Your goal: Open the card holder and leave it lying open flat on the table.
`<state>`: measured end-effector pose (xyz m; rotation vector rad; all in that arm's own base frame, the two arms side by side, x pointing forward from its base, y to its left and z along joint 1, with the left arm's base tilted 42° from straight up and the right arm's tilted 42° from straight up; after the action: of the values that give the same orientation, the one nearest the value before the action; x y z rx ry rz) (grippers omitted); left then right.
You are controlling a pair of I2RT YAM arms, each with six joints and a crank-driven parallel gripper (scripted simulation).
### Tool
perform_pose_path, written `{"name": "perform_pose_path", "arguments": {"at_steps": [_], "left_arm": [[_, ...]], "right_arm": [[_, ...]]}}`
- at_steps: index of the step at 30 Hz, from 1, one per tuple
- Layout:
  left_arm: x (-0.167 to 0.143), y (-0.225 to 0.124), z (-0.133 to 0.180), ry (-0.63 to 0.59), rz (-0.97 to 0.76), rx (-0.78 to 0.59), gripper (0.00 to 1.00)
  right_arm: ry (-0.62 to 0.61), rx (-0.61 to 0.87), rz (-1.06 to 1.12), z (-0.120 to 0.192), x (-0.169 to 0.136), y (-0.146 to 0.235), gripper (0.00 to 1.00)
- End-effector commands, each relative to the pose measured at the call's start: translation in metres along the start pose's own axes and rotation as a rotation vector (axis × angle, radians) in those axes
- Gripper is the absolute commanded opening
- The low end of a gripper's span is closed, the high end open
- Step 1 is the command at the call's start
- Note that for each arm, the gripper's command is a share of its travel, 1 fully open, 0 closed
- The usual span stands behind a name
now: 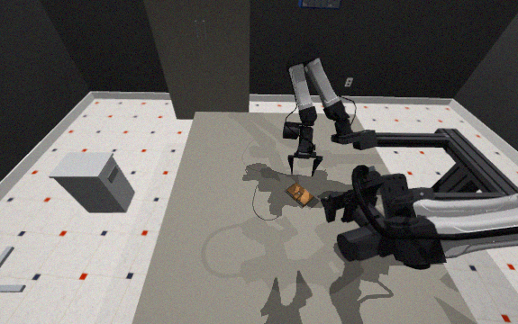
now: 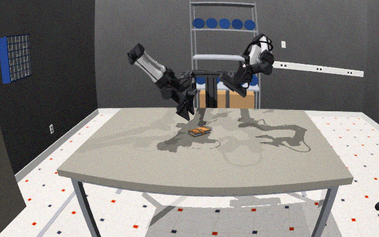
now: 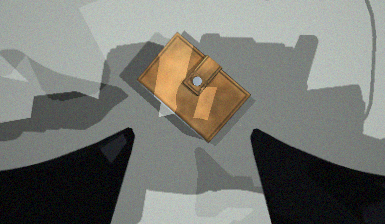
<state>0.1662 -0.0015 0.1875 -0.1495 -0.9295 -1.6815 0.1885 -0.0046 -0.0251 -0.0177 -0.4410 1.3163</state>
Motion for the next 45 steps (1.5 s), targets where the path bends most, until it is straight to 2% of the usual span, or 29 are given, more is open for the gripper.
{"name": "perform_pose_path", "arguments": {"at_steps": [1,11,17,19,25,32,41,45], "left_arm": [[0.010,-0.009,-0.001,-0.055,-0.032,-0.032,1.00],[0.014,-0.018,-0.006,-0.070,-0.061,-0.055,1.00],[0.012,-0.015,-0.004,-0.025,-0.080,-0.049,1.00],[0.012,-0.015,-0.004,-0.025,-0.080,-0.049,1.00],[0.009,-0.014,-0.002,0.014,-0.086,-0.049,1.00],[0.007,-0.016,0.000,0.045,-0.087,-0.069,1.00],[0.006,-0.018,0.001,0.063,-0.088,-0.083,1.00],[0.005,-0.018,0.001,0.072,-0.090,-0.087,1.00]], "right_arm": [[-0.005,-0.076,0.040,-0.012,0.008,-0.007,1.00],[0.013,0.004,0.081,-0.029,0.011,0.006,1.00],[0.117,0.062,0.132,-0.032,0.007,0.011,1.00],[0.117,0.062,0.132,-0.032,0.007,0.011,1.00],[0.318,0.150,0.286,-0.046,0.014,0.010,1.00],[0.539,0.233,0.564,-0.076,0.042,0.010,1.00],[0.651,0.299,0.760,-0.101,0.054,0.015,1.00],[0.654,0.293,0.783,-0.110,0.055,0.016,1.00]]}}
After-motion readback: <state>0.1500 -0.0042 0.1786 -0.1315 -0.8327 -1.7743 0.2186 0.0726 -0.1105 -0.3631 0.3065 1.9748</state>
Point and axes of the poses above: on each arm, the point where the finger pads meet when closed, its own z axis back along the fingers, its own y axis across the jaws, x = y × z, the point moved 10 cm from there along z, back along the fingers, and after that the axes turned 13 degrees about -z, right-handed, at the moved point
